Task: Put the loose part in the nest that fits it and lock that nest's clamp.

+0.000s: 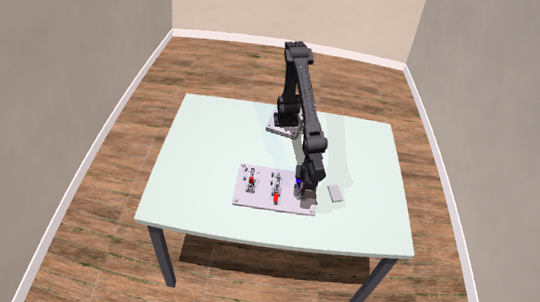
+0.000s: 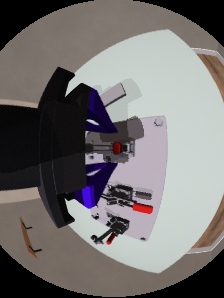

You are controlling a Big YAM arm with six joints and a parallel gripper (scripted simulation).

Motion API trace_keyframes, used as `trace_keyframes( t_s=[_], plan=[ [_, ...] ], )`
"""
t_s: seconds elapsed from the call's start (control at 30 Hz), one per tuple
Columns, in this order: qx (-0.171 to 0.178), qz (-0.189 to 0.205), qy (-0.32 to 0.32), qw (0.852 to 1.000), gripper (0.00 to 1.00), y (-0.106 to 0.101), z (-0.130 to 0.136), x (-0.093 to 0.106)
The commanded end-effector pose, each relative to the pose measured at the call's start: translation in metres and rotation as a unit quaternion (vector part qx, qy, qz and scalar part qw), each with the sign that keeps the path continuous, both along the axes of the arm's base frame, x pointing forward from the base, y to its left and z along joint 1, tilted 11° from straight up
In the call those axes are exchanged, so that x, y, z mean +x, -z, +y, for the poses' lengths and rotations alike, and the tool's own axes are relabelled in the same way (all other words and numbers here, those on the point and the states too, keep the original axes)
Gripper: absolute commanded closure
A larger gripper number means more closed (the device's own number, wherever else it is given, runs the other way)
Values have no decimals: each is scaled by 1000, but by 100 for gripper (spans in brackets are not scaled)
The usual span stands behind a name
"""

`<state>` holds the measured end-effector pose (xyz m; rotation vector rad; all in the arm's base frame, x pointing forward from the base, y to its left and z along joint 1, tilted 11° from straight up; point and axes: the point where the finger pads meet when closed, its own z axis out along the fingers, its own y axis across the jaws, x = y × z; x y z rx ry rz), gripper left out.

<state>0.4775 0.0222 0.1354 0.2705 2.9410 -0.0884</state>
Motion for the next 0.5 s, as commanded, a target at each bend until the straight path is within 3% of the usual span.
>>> trace_keyframes(
  t_s=[0.0,0.33,0.47],
  plan=[
    [0,6,2,1000,55,20,-7,5],
    [1,6,3,1000,55,35,-9,7],
    [2,-6,3,1000,55,26,-8,11]
  ],
)
